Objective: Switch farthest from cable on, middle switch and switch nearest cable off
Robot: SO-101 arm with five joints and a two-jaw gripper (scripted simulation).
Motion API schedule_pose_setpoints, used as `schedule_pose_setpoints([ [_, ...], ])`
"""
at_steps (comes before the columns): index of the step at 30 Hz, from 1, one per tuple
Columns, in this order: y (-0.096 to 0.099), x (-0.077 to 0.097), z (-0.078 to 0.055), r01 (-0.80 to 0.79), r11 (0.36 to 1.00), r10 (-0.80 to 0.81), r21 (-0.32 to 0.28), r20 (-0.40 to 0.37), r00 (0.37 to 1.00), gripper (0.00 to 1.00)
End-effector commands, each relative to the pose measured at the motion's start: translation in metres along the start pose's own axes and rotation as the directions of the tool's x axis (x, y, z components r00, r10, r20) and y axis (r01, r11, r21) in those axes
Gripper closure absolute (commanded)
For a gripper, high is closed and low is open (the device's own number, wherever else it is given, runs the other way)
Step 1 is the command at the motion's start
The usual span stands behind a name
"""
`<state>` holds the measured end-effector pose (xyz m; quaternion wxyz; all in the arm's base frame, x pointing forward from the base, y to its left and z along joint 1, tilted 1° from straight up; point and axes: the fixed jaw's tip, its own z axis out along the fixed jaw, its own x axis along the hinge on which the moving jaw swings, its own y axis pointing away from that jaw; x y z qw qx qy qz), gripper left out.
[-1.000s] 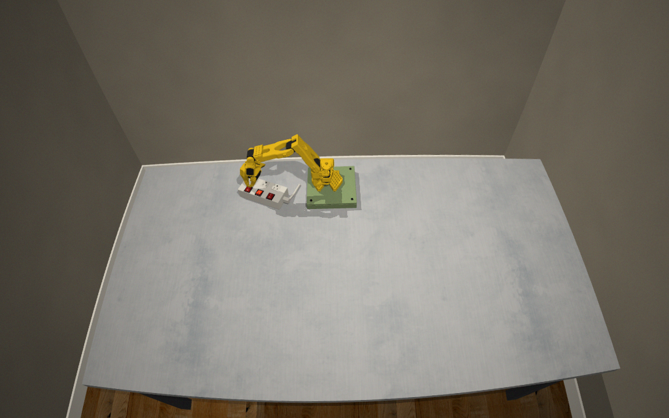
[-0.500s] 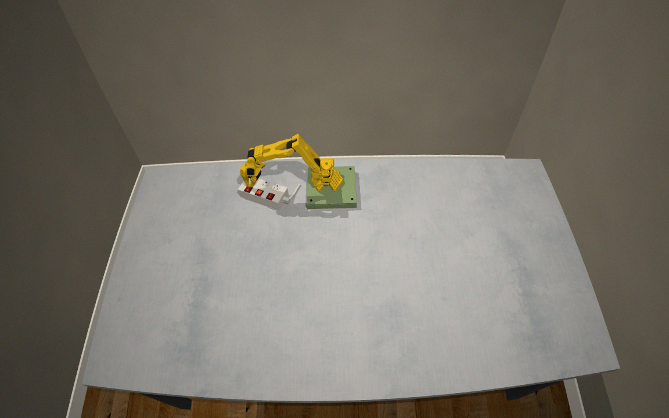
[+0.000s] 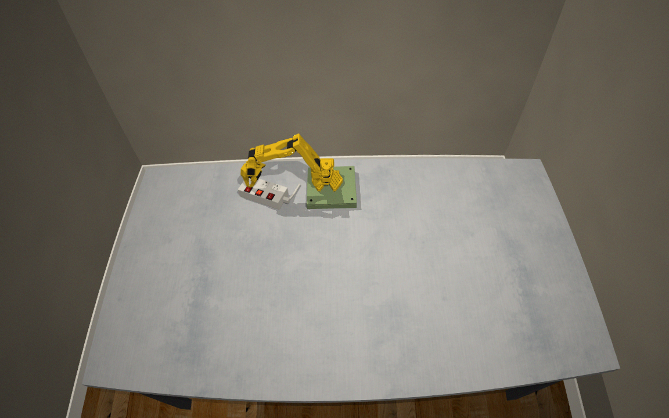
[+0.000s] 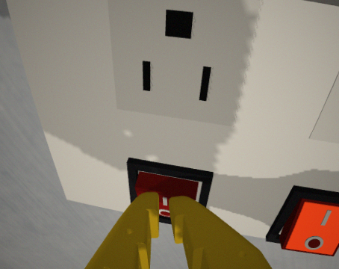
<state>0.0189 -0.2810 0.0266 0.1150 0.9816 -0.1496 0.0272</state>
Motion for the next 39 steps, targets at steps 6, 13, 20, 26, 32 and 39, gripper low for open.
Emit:
schedule_pose_setpoints([
  [6, -0.0079, -0.0062, 0.0111, 0.000, 0.999, -0.001, 0.044, 0.020, 1.000, 1.00],
  [13, -0.0097, -0.0072, 0.0136, -0.001, 0.999, 0.000, 0.044, 0.021, 1.000, 1.00],
  [20, -0.0102, -0.0075, 0.0143, -0.001, 0.999, 0.000, 0.044, 0.021, 1.000, 1.00],
  [26, -0.0111, -0.0080, 0.0154, -0.002, 0.999, 0.001, 0.043, 0.021, 1.000, 1.00],
  [32, -0.0127, -0.0090, 0.0176, -0.003, 0.999, 0.002, 0.043, 0.021, 1.000, 1.00],
  [39, -0.0130, -0.0091, 0.0178, -0.003, 0.999, 0.002, 0.043, 0.021, 1.000, 1.00],
])
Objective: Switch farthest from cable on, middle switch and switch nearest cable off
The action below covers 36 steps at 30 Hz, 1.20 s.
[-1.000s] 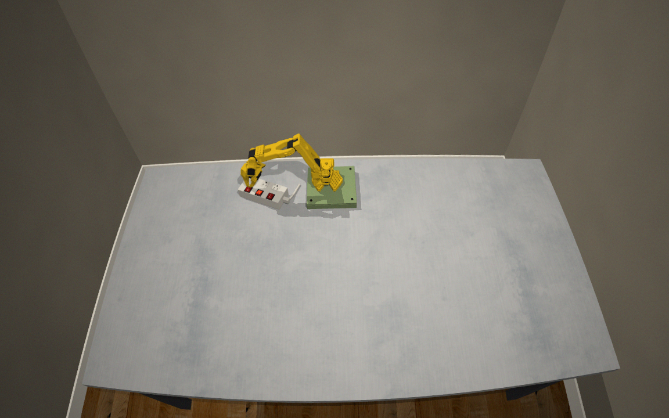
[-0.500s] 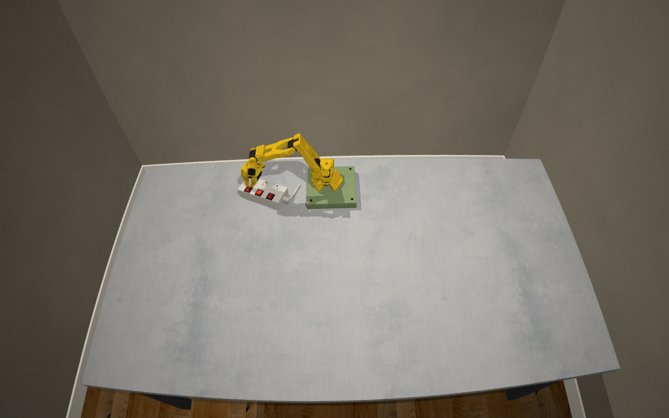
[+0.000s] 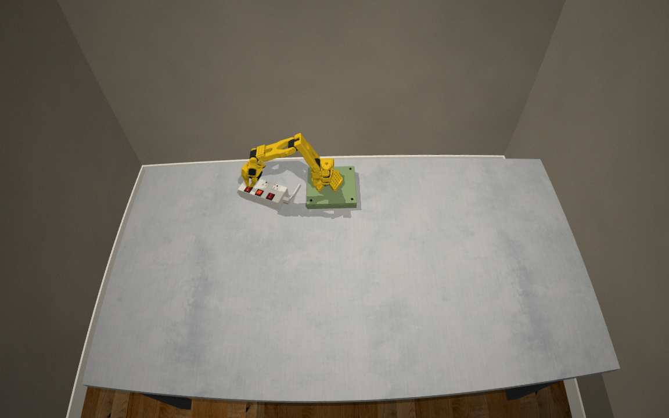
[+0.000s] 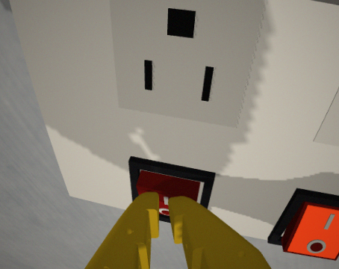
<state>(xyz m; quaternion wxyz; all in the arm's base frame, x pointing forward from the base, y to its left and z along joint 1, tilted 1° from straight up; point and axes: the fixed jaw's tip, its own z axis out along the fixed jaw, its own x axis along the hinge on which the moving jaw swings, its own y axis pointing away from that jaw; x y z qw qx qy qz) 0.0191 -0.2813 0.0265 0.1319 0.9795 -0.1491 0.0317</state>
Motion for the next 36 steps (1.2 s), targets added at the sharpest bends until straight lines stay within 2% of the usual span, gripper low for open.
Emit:
schedule_pose_setpoints([
  [1, -0.0138, -0.0098, 0.0172, -0.004, 0.997, 0.002, 0.075, 0.035, 0.999, 1.00],
  [36, -0.0200, -0.0137, 0.0239, -0.009, 0.997, 0.007, 0.075, 0.037, 0.999, 1.00],
])
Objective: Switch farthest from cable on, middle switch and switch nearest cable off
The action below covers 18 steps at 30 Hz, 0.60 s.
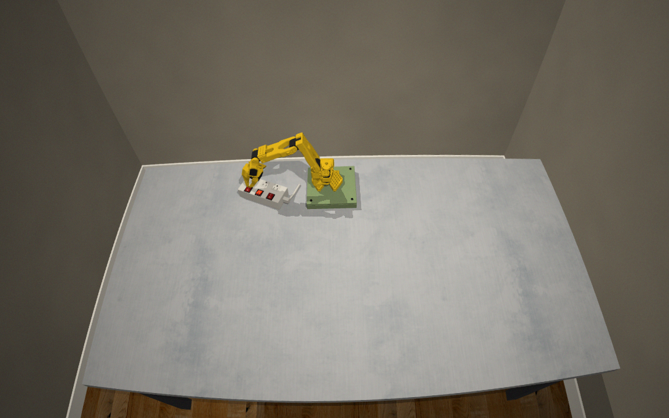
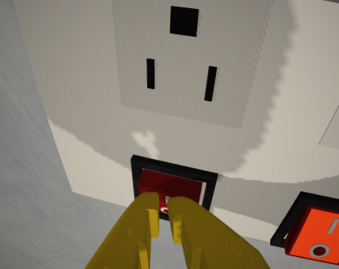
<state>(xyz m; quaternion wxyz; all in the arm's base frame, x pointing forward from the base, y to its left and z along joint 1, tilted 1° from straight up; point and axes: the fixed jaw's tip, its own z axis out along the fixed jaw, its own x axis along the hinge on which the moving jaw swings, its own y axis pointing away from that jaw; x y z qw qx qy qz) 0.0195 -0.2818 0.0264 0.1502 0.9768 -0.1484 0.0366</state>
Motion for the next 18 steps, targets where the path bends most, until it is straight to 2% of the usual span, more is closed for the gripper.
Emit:
schedule_pose_setpoints([
  [1, -0.0214, -0.0147, 0.0229, -0.011, 0.994, 0.006, 0.110, 0.052, 0.999, 1.00],
  [18, -0.0246, -0.0168, 0.0260, -0.014, 0.994, 0.009, 0.109, 0.053, 0.999, 1.00],
])
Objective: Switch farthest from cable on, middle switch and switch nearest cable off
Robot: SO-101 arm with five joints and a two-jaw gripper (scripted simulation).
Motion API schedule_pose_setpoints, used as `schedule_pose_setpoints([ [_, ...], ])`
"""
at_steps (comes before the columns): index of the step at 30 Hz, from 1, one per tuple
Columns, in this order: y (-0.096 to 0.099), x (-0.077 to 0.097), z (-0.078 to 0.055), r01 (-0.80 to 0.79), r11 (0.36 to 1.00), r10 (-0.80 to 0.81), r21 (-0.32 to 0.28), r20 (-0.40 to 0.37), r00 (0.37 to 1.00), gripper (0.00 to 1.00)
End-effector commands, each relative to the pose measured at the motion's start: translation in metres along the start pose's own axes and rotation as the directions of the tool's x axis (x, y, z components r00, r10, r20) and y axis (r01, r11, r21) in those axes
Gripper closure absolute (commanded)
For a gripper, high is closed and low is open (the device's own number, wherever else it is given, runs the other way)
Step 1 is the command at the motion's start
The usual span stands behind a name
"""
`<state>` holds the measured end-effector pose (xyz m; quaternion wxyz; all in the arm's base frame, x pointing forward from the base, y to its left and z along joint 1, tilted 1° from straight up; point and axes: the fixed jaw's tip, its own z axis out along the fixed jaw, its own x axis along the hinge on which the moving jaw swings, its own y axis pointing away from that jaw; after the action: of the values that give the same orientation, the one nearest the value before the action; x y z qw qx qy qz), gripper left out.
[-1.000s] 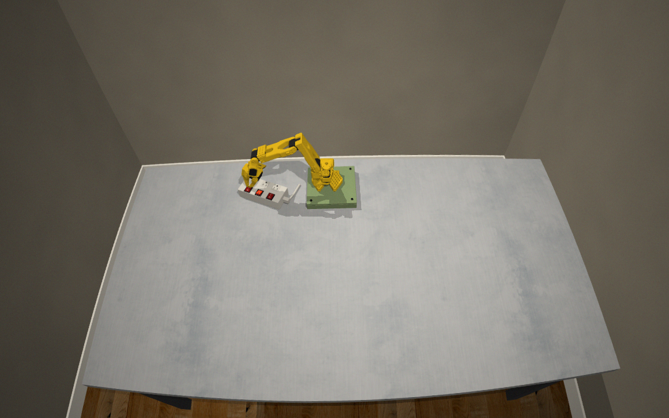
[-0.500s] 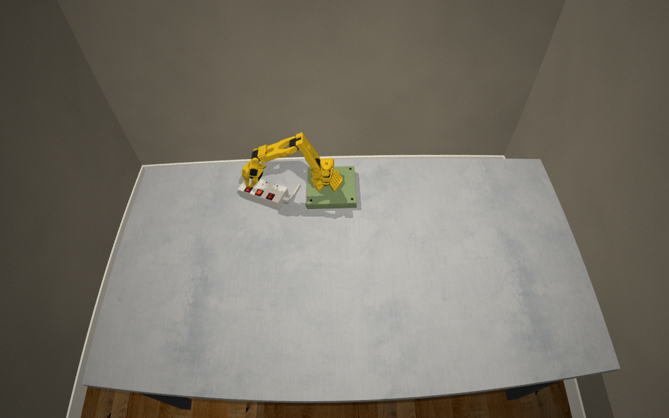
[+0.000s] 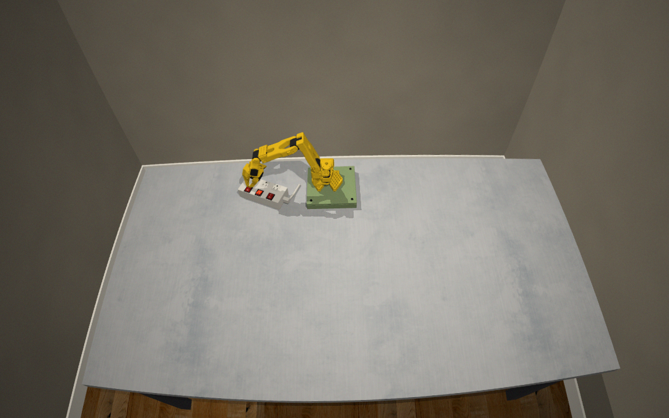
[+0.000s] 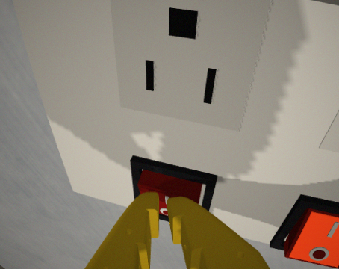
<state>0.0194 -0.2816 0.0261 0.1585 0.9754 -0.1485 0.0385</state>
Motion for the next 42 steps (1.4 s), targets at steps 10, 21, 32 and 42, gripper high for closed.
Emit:
schedule_pose_setpoints([
  [10, -0.027, -0.018, 0.028, -0.017, 0.992, 0.010, 0.125, 0.060, 0.998, 1.00],
  [21, -0.021, -0.015, 0.022, -0.014, 0.992, 0.007, 0.125, 0.059, 0.998, 1.00],
  [32, -0.004, -0.006, 0.001, -0.006, 0.992, -0.001, 0.126, 0.057, 0.998, 1.00],
  [42, 0.003, -0.001, -0.014, -0.001, 0.992, -0.006, 0.127, 0.055, 0.998, 1.00],
])
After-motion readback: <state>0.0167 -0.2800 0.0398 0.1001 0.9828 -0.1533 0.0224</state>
